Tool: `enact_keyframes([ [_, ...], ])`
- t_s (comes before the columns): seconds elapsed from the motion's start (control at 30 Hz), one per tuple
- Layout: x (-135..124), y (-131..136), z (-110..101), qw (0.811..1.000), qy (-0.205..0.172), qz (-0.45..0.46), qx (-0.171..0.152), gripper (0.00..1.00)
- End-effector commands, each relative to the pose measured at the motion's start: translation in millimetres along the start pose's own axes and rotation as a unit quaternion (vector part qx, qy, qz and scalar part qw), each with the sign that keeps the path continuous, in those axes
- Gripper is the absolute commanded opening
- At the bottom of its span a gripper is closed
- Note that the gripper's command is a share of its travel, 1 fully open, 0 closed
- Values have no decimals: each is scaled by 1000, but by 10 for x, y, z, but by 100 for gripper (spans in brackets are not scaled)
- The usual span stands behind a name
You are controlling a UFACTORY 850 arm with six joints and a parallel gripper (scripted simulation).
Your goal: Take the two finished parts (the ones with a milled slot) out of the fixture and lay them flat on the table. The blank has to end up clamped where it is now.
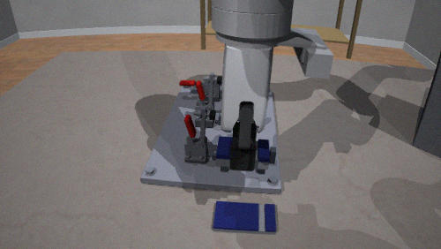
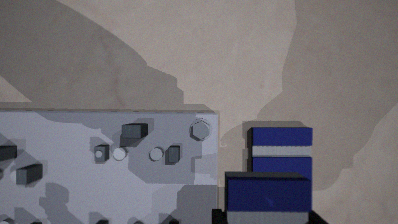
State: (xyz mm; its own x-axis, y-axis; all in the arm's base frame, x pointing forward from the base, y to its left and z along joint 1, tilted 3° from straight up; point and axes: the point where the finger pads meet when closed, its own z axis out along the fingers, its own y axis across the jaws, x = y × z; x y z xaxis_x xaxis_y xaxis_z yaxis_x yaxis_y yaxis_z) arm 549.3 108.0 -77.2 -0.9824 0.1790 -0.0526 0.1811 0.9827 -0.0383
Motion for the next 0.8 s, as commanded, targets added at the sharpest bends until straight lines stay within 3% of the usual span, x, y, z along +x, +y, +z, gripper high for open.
enact_keyframes([
  [0.0,-13,149,-8,1000,2,0,-2,0],
  [0.77,-13,304,-8,1000,2,0,-2,0],
])
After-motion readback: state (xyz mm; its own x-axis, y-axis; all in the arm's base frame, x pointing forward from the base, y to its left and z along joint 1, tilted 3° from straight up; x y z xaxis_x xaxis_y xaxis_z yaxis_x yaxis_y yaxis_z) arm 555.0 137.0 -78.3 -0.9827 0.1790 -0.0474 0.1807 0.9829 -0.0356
